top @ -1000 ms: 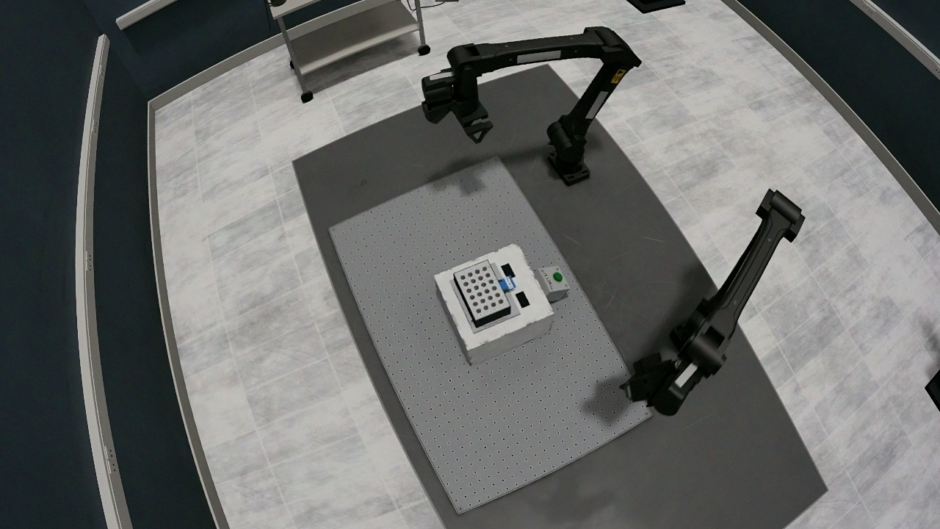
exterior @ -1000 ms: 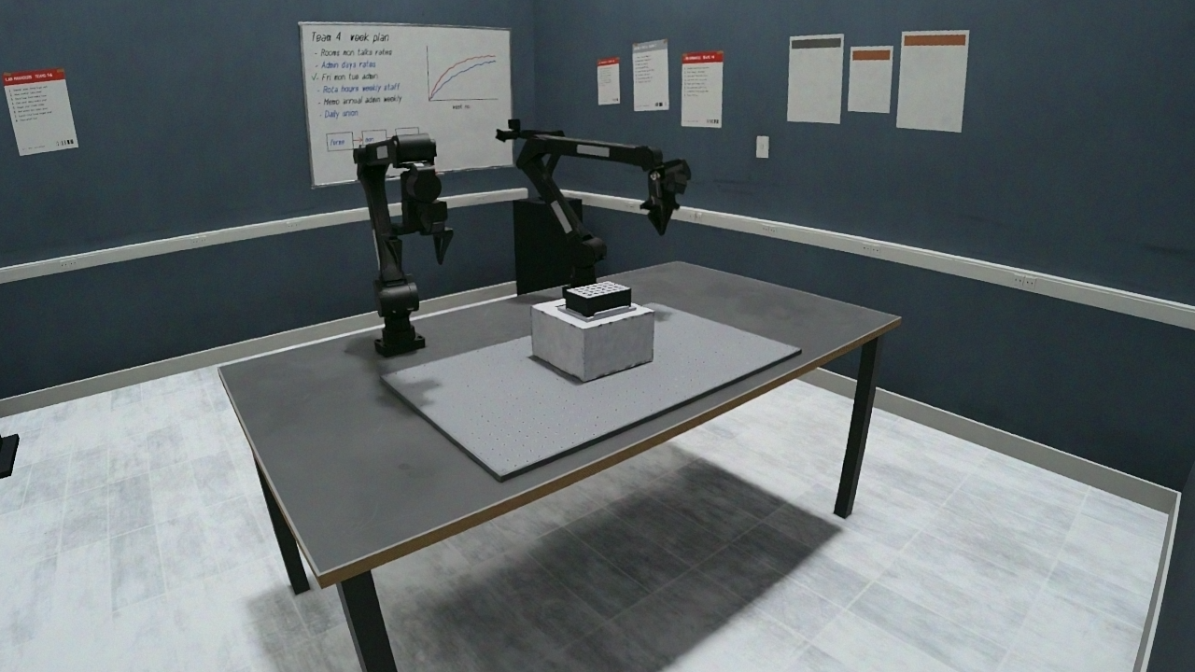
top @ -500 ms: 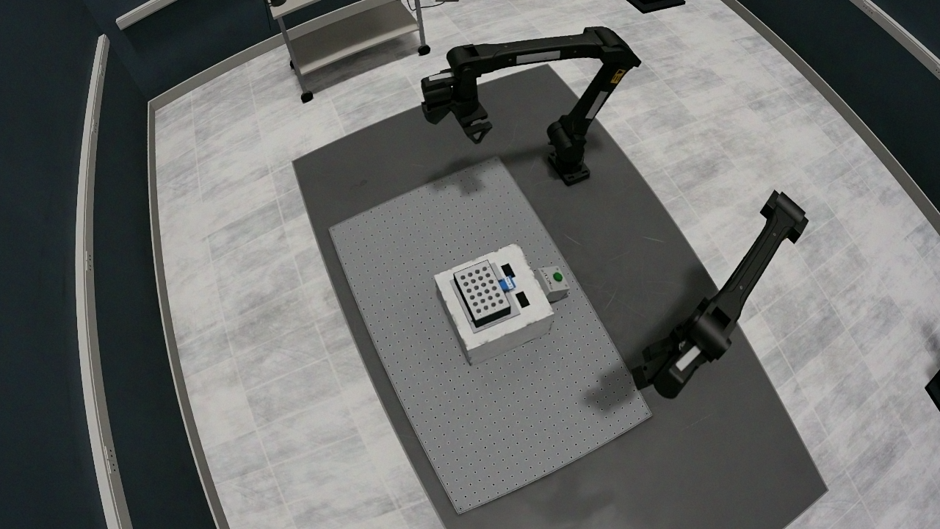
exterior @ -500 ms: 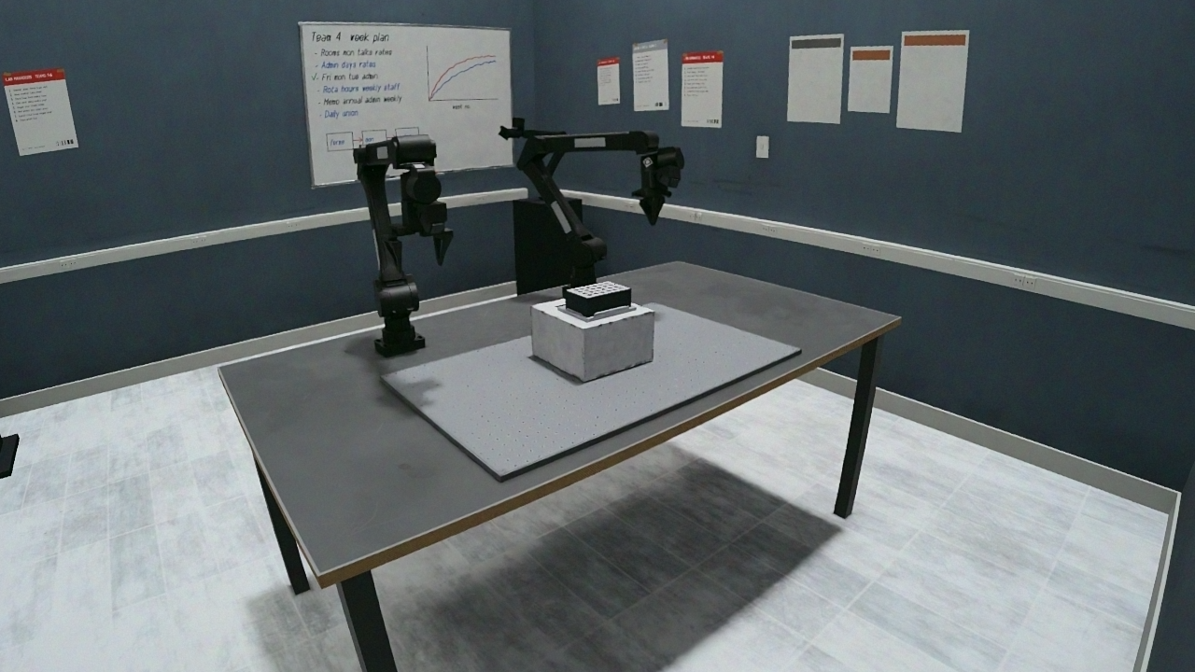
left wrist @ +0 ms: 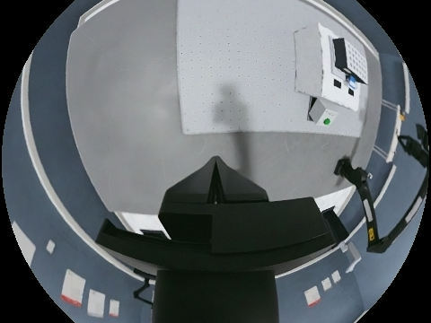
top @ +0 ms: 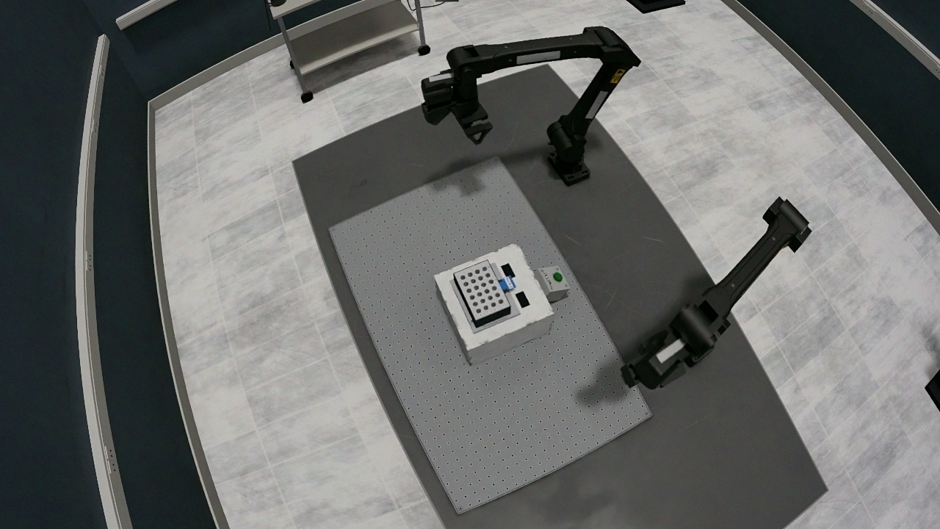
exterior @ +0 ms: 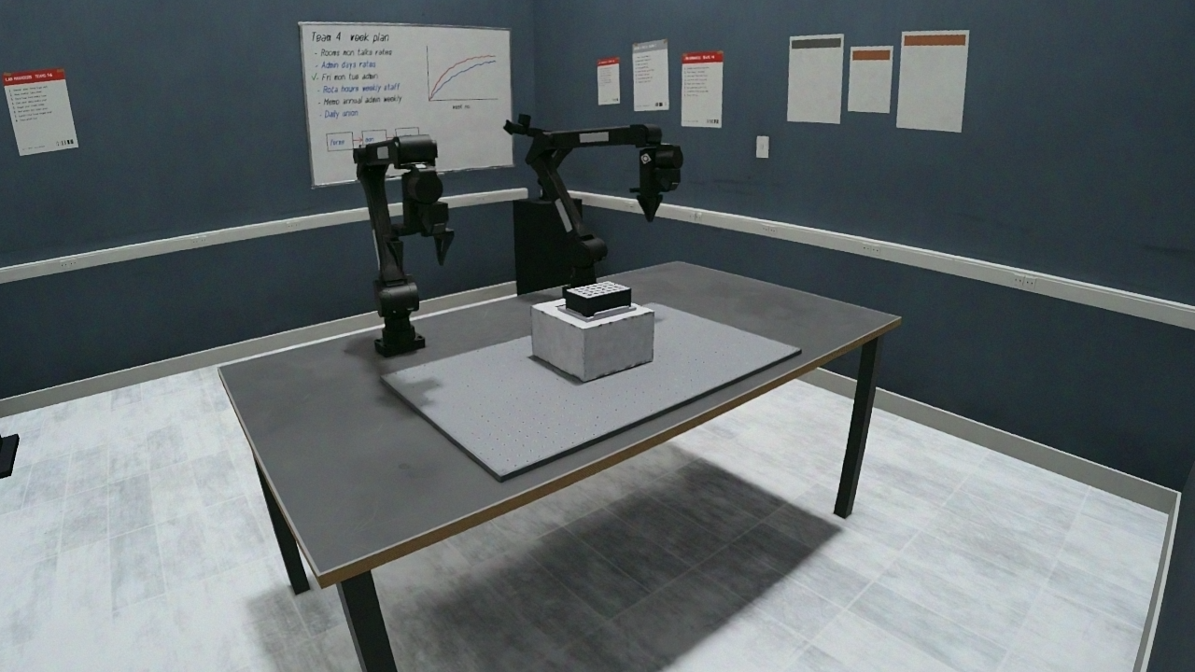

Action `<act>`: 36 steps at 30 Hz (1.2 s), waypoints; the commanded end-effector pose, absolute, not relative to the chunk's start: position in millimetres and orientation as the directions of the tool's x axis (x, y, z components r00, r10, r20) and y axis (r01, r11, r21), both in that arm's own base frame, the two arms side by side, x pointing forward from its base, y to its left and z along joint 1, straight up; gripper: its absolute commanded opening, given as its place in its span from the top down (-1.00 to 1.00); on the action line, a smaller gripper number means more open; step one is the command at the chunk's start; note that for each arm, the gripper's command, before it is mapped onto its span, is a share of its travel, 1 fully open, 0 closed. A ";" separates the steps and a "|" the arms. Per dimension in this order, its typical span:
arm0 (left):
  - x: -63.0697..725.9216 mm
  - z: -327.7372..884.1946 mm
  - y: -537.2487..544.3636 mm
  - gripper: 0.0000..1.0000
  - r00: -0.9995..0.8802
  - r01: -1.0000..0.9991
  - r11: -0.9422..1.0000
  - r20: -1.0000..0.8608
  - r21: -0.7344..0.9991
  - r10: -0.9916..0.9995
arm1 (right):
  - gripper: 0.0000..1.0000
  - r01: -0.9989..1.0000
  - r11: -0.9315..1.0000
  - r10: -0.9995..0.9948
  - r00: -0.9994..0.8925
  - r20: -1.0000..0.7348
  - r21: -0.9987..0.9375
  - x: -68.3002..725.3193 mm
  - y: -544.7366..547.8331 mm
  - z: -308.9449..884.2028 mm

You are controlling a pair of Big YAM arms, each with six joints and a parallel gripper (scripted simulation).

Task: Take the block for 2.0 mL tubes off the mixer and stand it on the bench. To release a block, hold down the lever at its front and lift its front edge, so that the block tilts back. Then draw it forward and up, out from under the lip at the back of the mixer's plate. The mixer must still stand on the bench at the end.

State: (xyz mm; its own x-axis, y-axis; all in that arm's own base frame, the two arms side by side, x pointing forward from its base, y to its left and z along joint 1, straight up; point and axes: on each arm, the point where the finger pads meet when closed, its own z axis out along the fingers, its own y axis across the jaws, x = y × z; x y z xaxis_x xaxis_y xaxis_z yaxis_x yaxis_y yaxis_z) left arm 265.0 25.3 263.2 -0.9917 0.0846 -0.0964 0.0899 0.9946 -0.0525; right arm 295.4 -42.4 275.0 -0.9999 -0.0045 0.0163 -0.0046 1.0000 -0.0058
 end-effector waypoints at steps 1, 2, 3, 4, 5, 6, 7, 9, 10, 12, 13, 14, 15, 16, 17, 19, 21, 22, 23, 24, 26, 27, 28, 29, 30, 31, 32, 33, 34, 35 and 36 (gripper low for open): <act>279.7 288.8 20.8 1.00 -0.995 0.049 0.999 -0.089 -0.024 0.046 | -1.00 -0.114 0.993 -0.114 -0.993 -0.032 -0.012 327.0 -19.0 289.3; 280.5 286.3 20.5 1.00 -0.997 0.042 0.999 -0.068 -0.014 0.041 | -1.00 -0.143 0.990 -0.143 -0.989 -0.033 -0.012 330.5 -12.8 289.6; 280.9 283.9 20.4 1.00 -0.998 0.035 0.999 -0.047 -0.004 0.035 | -1.00 -0.169 0.985 -0.170 -0.985 -0.033 -0.013 333.5 -7.5 289.6; 281.1 281.5 20.7 1.00 -0.999 0.027 1.000 -0.026 0.007 0.027 | -1.00 -0.193 0.981 -0.193 -0.981 -0.034 -0.013 336.5 -2.6 289.7; 281.3 279.6 20.7 1.00 -1.000 0.021 1.000 -0.006 0.017 0.021 | -1.00 -0.215 0.977 -0.215 -0.976 -0.033 -0.014 338.6 1.9 289.8; 281.3 278.2 20.7 1.00 -1.000 0.015 0.999 0.013 0.028 0.015 | -1.00 -0.236 0.972 -0.237 -0.971 -0.029 -0.013 339.7 6.3 289.8; 281.1 277.7 20.8 1.00 -1.000 0.014 1.000 0.012 0.025 0.014 | -1.00 -0.257 0.966 -0.257 -0.966 -0.029 -0.013 341.4 10.6 289.9; 281.1 277.7 20.8 1.00 -1.000 0.014 1.000 0.012 0.025 0.014 | -1.00 -0.257 0.966 -0.257 -0.966 -0.029 -0.013 341.4 10.6 289.9; 279.6 281.5 22.4 1.00 -1.000 0.021 1.000 -0.017 0.021 0.022 | -1.00 -0.254 0.967 -0.255 -0.967 -0.027 -0.013 338.6 9.4 290.1; 278.4 282.5 23.3 1.00 -0.999 0.025 1.000 -0.031 0.017 0.025 | -1.00 -0.305 0.952 -0.306 -0.952 -0.035 -0.015 342.2 21.7 294.0; 278.1 282.5 23.8 1.00 -0.999 0.026 1.000 -0.036 0.016 0.026 | -1.00 -0.335 0.942 -0.335 -0.941 -0.035 -0.016 345.5 29.6 294.3; 278.0 282.1 24.5 1.00 -0.999 0.026 1.000 -0.040 0.014 0.027 | -1.00 -0.364 0.931 -0.364 -0.931 -0.036 -0.016 348.9 37.7 294.3; 277.9 281.6 25.1 1.00 -0.999 0.027 1.000 -0.043 0.013 0.027 | -1.00 -0.390 0.920 -0.391 -0.920 -0.036 -0.017 352.2 44.8 293.9; 277.8 281.1 25.8 1.00 -0.999 0.028 1.000 -0.046 0.013 0.028 | -1.00 -0.414 0.910 -0.414 -0.910 -0.034 -0.017 355.2 51.1 292.8; 277.8 280.6 26.4 1.00 -0.998 0.029 1.000 -0.049 0.012 0.030 | -1.00 -0.434 0.901 -0.435 -0.900 -0.032 -0.016 358.1 56.4 291.4; 277.2 279.6 26.9 1.00 -0.998 0.034 0.999 -0.053 0.011 0.034 | -1.00 -0.468 0.883 -0.468 -0.883 -0.026 -0.015 363.1 64.4 288.6; 276.1 278.6 26.9 1.00 -0.998 0.040 0.999 -0.056 0.010 0.041 | -1.00 -0.494 0.870 -0.494 -0.869 -0.021 -0.014 367.5 69.1 286.8; 275.4 278.2 26.8 1.00 -0.997 0.043 0.999 -0.057 0.009 0.044 | -1.00 -0.508 0.861 -0.508 -0.861 -0.017 -0.013 368.6 72.1 285.2; 275.2 276.9 26.8 1.00 -0.997 0.046 0.999 -0.054 0.009 0.046 | -1.00 -0.524 0.852 -0.524 -0.851 -0.018 -0.013 370.6 76.0 285.5; 275.0 275.6 26.8 1.00 -0.997 0.049 0.999 -0.052 0.008 0.049 | -1.00 -0.544 0.839 -0.544 -0.839 -0.017 -0.013 371.7 81.7 286.5; 275.0 275.6 26.8 1.00 -0.997 0.049 0.999 -0.052 0.008 0.049 | -1.00 -0.544 0.839 -0.544 -0.839 -0.017 -0.013 371.7 81.7 286.5; 274.6 274.1 26.9 1.00 -0.998 0.049 0.999 -0.047 0.007 0.049 | -1.00 -0.547 0.837 -0.548 -0.836 -0.030 -0.018 372.0 84.1 291.6; 274.4 272.7 27.0 1.00 -0.998 0.051 0.999 -0.044 0.006 0.052 | -1.00 -0.569 0.822 -0.570 -0.821 -0.037 -0.021 374.1 90.9 294.0; 274.1 271.4 27.1 1.00 -0.998 0.054 0.999 -0.042 0.005 0.054 | -1.00 -0.592 0.805 -0.593 -0.804 -0.043 -0.024 376.4 98.0 296.3; 273.9 270.1 27.2 1.00 -0.998 0.056 0.998 -0.039 0.004 0.056 | -1.00 -0.614 0.789 -0.615 -0.787 -0.049 -0.027 378.8 105.2 298.3; 273.5 268.7 27.3 1.00 -0.998 0.058 0.998 -0.036 0.003 0.058 | -1.00 -0.635 0.772 -0.635 -0.771 -0.048 -0.028 382.0 112.1 297.8; 273.2 267.4 27.3 1.00 -0.998 0.060 0.998 -0.033 0.002 0.060 | -1.00 -0.654 0.756 -0.654 -0.755 -0.046 -0.027 384.9 118.4 296.3; 272.9 266.1 27.4 1.00 -0.998 0.063 0.998 -0.030 0.002 0.063 | -1.00 -0.670 0.742 -0.671 -0.740 -0.041 -0.026 387.8 123.7 293.8; 272.5 264.8 27.6 1.00 -0.998 0.065 0.998 -0.026 0.001 0.065 | -1.00 -0.686 0.728 -0.686 -0.727 -0.034 -0.023 390.3 128.3 291.0; 272.1 263.4 28.5 1.00 -0.998 0.061 0.998 -0.024 0.001 0.061 | -1.00 -0.700 0.714 -0.700 -0.713 -0.026 -0.020 392.3 132.4 287.7; 271.9 262.3 28.4 1.00 -0.998 0.061 0.998 -0.021 0.000 0.061 | -1.00 -0.711 0.703 -0.711 -0.703 -0.012 -0.014 393.1 133.8 283.5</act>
State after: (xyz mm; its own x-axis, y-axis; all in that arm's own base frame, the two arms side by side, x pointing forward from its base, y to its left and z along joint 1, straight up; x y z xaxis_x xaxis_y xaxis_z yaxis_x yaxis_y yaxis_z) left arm 271.7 24.7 267.1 -0.9983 0.0557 -0.0187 0.0556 0.9984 0.0039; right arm 367.8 118.6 288.0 -0.7583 -0.6517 -0.0165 -0.6515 0.7585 -0.0154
